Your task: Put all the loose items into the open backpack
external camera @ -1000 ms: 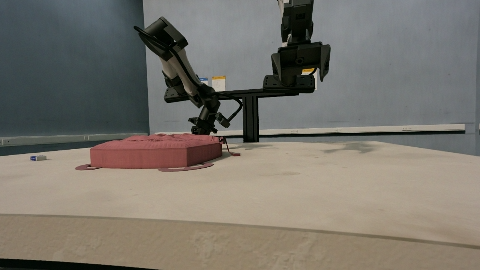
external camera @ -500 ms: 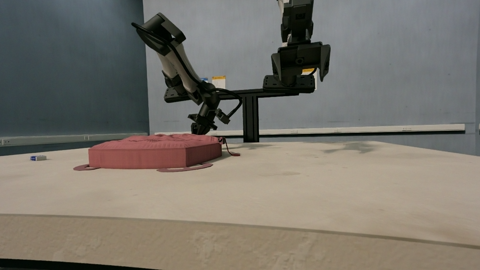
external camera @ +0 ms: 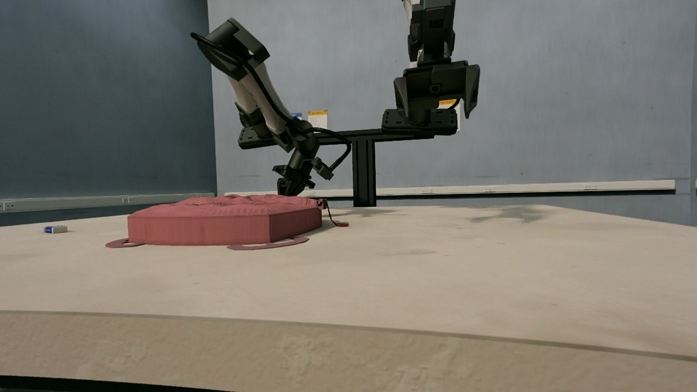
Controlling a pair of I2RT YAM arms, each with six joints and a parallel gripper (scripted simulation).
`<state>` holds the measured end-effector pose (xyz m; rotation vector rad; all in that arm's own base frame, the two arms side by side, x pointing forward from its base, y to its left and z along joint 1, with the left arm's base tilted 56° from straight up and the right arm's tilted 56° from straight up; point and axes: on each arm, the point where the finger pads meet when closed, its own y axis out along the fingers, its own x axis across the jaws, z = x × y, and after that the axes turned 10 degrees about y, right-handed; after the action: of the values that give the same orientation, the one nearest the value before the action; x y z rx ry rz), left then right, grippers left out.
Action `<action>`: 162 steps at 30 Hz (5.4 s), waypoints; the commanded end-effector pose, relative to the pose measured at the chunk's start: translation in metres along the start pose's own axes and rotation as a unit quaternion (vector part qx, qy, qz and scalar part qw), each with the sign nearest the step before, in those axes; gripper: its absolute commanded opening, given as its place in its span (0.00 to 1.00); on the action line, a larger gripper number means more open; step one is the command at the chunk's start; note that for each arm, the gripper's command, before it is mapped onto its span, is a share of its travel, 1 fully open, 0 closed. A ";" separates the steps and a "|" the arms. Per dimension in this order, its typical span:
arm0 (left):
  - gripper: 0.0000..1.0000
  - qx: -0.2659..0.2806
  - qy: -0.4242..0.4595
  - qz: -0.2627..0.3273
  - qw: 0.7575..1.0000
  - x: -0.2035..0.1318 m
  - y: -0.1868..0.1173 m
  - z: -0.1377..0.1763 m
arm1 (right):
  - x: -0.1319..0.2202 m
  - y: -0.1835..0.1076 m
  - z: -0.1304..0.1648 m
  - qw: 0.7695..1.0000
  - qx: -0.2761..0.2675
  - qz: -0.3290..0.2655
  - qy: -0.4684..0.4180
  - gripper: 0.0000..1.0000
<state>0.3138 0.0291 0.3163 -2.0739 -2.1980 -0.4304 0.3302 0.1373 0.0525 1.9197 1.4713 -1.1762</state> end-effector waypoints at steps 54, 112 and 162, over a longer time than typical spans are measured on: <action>0.90 -0.010 0.001 -0.003 1.000 0.002 -0.001 -0.007 | -0.243 -0.026 -0.014 0.907 -0.162 -0.046 0.387 0.90; 0.00 0.068 -0.410 -0.010 0.909 -0.233 -0.084 0.088 | -0.317 -0.007 -0.012 0.828 -0.217 -0.069 0.513 0.90; 0.00 0.120 -0.678 -0.003 0.726 -0.423 -0.113 0.178 | -0.318 -0.008 -0.011 0.828 -0.218 -0.068 0.513 0.90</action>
<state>0.2624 -0.3128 0.0002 -2.3711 -2.5251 1.7225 0.3085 -0.0254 0.3166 2.1954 2.1522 0.2926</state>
